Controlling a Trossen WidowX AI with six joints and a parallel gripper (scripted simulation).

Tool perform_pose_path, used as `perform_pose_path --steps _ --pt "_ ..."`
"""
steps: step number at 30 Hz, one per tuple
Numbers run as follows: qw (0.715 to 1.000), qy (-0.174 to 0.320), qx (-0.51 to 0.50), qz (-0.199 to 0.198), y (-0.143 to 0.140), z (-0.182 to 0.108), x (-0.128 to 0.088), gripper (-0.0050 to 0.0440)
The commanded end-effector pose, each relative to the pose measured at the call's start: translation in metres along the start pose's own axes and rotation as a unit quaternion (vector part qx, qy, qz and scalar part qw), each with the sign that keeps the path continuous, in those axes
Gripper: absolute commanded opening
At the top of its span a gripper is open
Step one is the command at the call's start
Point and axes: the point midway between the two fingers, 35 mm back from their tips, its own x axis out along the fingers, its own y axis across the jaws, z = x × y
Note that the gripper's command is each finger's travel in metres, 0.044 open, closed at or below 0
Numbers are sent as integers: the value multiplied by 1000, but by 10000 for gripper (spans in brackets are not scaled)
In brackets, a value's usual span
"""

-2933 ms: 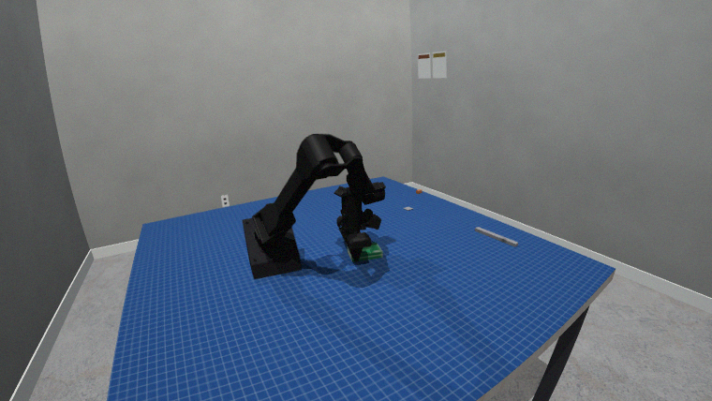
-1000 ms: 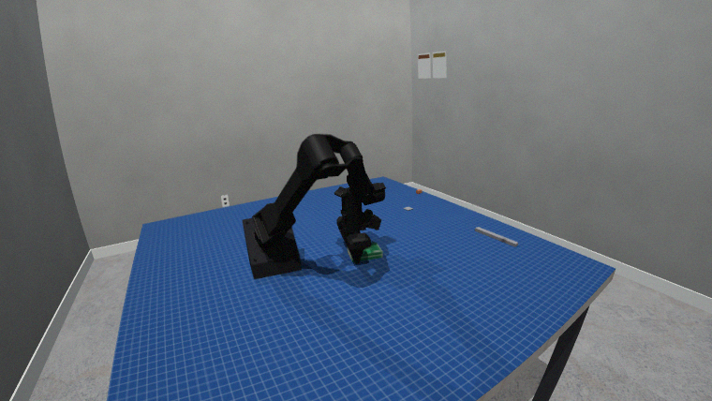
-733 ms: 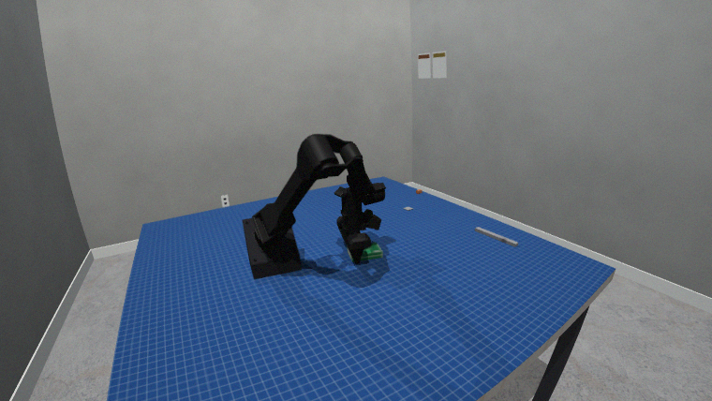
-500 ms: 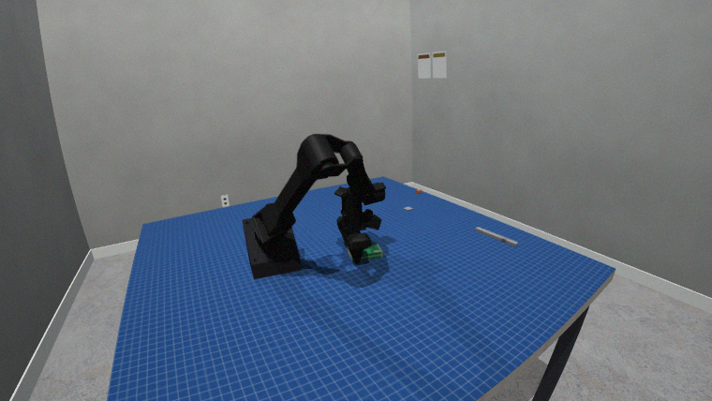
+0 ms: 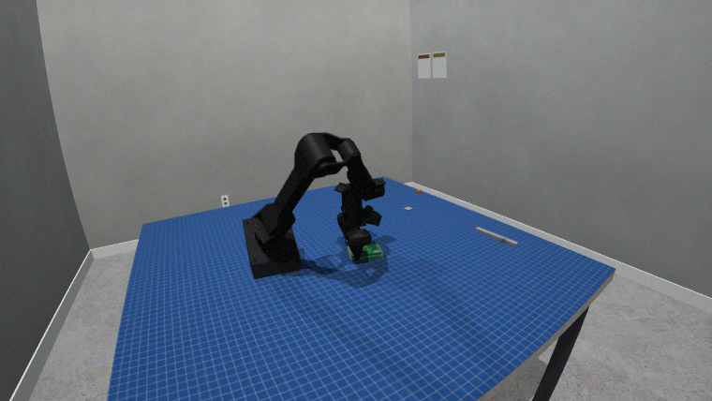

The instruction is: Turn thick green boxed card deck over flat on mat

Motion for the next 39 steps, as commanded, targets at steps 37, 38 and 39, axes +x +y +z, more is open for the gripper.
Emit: perform_pose_path --steps 37,38,39 --pt "1000 -8 7 7 0 5 -64 440" --pt "1000 -8 7 7 0 5 -64 440" --pt "1000 -8 8 7 0 5 -64 440"
